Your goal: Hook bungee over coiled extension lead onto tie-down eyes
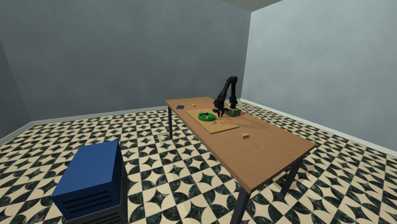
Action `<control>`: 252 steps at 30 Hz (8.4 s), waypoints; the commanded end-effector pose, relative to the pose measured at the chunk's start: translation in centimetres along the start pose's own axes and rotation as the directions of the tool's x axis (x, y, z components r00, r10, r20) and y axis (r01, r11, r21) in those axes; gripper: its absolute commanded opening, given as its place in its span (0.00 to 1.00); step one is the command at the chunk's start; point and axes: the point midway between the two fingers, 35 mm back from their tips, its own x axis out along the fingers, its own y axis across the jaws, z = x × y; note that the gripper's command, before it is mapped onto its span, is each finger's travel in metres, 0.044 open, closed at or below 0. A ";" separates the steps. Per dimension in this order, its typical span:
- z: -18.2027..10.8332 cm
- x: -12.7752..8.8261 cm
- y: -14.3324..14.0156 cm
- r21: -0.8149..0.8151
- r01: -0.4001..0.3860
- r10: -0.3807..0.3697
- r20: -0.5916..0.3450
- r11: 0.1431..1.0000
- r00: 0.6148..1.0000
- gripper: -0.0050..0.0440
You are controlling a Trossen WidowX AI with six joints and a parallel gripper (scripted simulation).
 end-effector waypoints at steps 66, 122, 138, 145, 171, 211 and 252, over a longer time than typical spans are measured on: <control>-0.1 -5.8 0.6 0.006 -0.018 0.018 -0.010 1.000 1.000 0.00; 4.6 -6.1 7.2 -0.041 -0.072 0.071 -0.030 0.997 0.997 0.00; 6.6 -6.1 8.9 -0.051 -0.092 0.091 -0.027 0.994 0.996 0.00; 7.7 -6.1 9.7 -0.056 -0.102 0.100 -0.027 0.993 0.995 0.00; 11.5 -6.0 12.1 -0.068 -0.135 0.134 -0.019 0.988 0.991 0.00; 17.0 -5.9 14.1 -0.085 -0.181 0.182 -0.001 0.980 0.983 0.00; 16.0 -5.7 13.9 -0.096 -0.180 0.179 -0.025 0.979 0.984 0.00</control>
